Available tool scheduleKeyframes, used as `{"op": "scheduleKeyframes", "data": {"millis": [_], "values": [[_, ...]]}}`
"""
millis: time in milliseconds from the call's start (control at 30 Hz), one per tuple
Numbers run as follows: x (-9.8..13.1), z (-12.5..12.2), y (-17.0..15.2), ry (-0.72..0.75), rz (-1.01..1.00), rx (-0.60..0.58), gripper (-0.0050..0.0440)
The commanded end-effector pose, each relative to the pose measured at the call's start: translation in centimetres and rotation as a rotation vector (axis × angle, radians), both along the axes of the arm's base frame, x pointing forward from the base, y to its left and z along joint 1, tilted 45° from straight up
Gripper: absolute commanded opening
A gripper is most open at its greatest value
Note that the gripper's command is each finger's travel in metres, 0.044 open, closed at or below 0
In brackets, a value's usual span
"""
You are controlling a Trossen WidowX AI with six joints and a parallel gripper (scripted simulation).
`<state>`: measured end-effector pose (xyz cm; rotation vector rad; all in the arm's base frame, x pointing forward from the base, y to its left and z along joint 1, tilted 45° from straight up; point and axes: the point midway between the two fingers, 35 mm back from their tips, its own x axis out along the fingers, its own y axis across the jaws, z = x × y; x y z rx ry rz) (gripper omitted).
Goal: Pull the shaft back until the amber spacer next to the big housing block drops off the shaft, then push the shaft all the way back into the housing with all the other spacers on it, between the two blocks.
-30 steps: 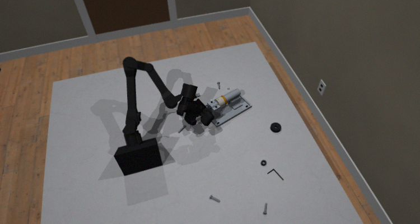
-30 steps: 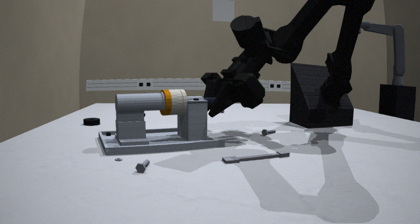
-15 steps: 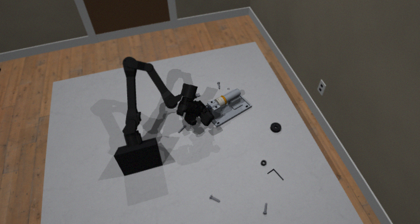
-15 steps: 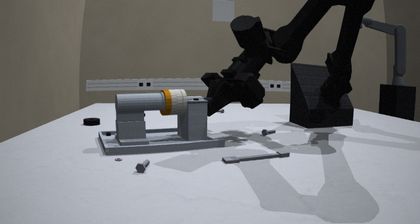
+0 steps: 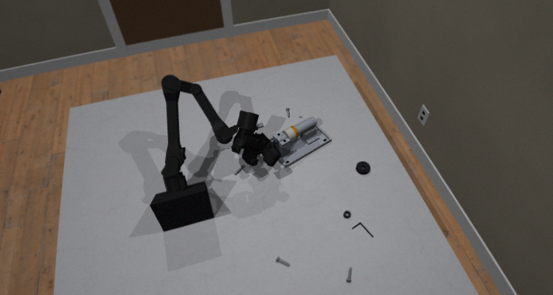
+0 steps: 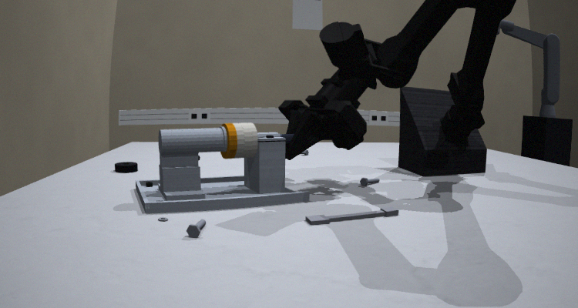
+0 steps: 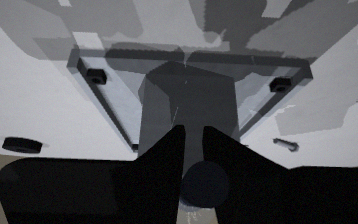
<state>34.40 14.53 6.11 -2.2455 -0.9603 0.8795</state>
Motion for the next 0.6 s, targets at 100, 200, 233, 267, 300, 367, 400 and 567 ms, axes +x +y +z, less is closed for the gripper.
{"op": "scheduleKeyframes", "data": {"millis": [100, 200, 233, 267, 300, 367, 400, 567], "values": [[-0.06, 0.80, -0.36, -0.026, -0.005, 0.006, -0.0005], [-0.21, 0.76, -0.41, -0.027, -0.005, 0.005, -0.0027], [-0.25, 0.75, -0.44, -0.028, -0.004, 0.004, -0.0035], [-0.30, 0.73, -0.47, -0.029, -0.004, 0.004, -0.0043], [-0.35, 0.72, -0.49, -0.029, -0.004, 0.003, -0.0050], [-0.44, 0.69, -0.53, -0.030, -0.004, 0.003, -0.0050], [-0.49, 0.68, -0.55, -0.030, -0.004, 0.003, -0.0050], [-0.73, 0.61, -0.65, -0.029, -0.004, 0.003, -0.0050]]}}
